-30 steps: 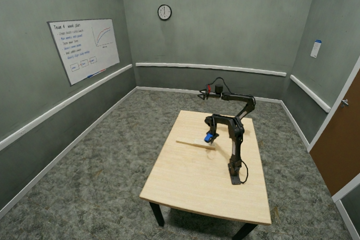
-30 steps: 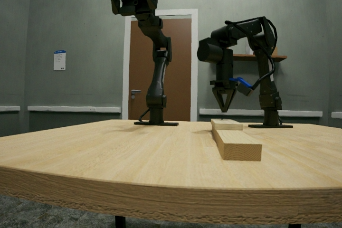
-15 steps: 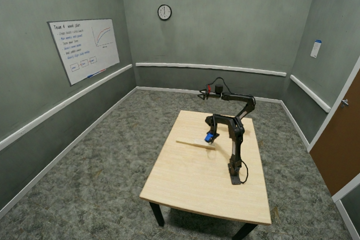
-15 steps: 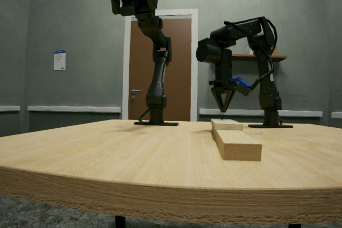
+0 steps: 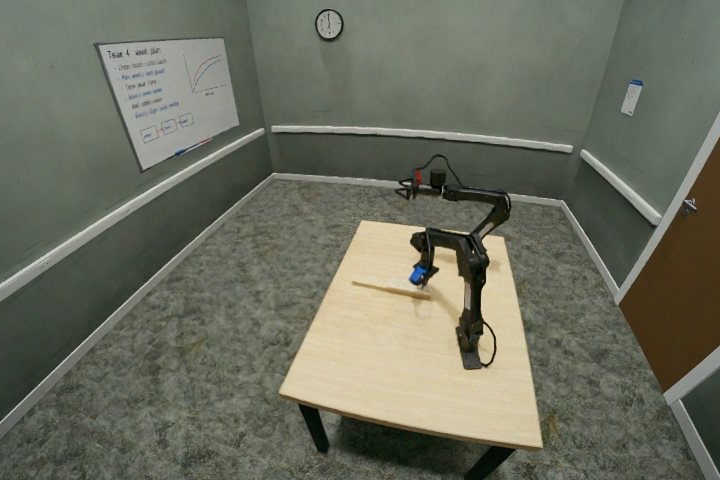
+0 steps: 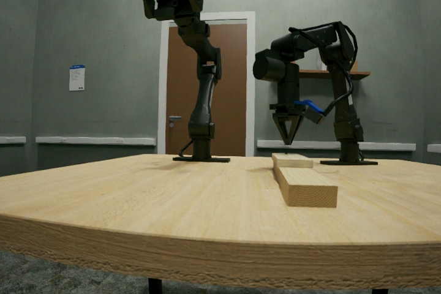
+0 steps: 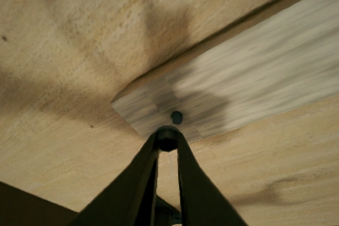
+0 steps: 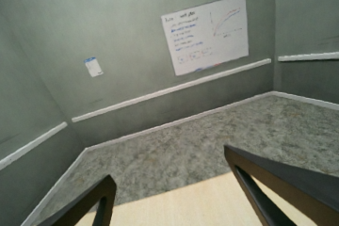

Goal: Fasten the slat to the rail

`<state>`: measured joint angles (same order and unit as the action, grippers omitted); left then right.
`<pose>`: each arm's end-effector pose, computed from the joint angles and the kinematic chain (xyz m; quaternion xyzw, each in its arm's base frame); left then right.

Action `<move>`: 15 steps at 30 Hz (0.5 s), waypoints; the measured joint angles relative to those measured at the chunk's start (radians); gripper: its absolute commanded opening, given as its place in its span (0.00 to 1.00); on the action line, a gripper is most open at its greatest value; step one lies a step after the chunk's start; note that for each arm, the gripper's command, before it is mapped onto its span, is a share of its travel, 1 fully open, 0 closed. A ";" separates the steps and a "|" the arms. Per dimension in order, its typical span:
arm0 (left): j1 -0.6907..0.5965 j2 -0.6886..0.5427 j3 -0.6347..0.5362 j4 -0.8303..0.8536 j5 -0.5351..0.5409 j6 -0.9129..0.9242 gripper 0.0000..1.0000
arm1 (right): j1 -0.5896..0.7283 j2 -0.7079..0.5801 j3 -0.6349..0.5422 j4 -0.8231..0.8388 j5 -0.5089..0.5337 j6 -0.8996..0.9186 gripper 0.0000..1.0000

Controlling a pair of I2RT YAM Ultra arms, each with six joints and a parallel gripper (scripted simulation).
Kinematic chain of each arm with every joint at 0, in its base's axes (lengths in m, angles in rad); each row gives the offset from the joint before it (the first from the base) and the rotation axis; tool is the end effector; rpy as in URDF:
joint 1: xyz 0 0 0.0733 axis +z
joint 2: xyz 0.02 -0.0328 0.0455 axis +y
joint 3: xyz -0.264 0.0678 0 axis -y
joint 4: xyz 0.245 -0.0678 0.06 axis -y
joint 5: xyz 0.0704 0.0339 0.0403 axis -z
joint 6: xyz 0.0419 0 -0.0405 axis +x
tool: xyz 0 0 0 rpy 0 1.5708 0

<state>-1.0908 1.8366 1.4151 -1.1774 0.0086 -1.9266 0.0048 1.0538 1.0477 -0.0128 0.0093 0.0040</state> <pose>0.1549 -0.2960 0.2158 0.4059 -0.9138 -0.0138 0.0052 0.2471 0.0019 0.4045 0.0030 0.7138 -0.0002 0.7004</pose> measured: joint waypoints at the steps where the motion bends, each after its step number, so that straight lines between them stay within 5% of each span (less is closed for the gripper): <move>1: 0.000 0.000 0.000 0.000 0.000 0.000 0.12 | 0.000 0.000 0.000 0.000 0.000 0.000 1.00; 15: 0.000 0.000 0.000 0.024 0.000 0.000 0.12 | 0.000 0.000 0.000 0.000 0.000 0.000 1.00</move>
<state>-1.0908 1.8366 1.4151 -1.1538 0.0086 -1.9266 0.0048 1.0538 1.0477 -0.0128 0.0093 0.0040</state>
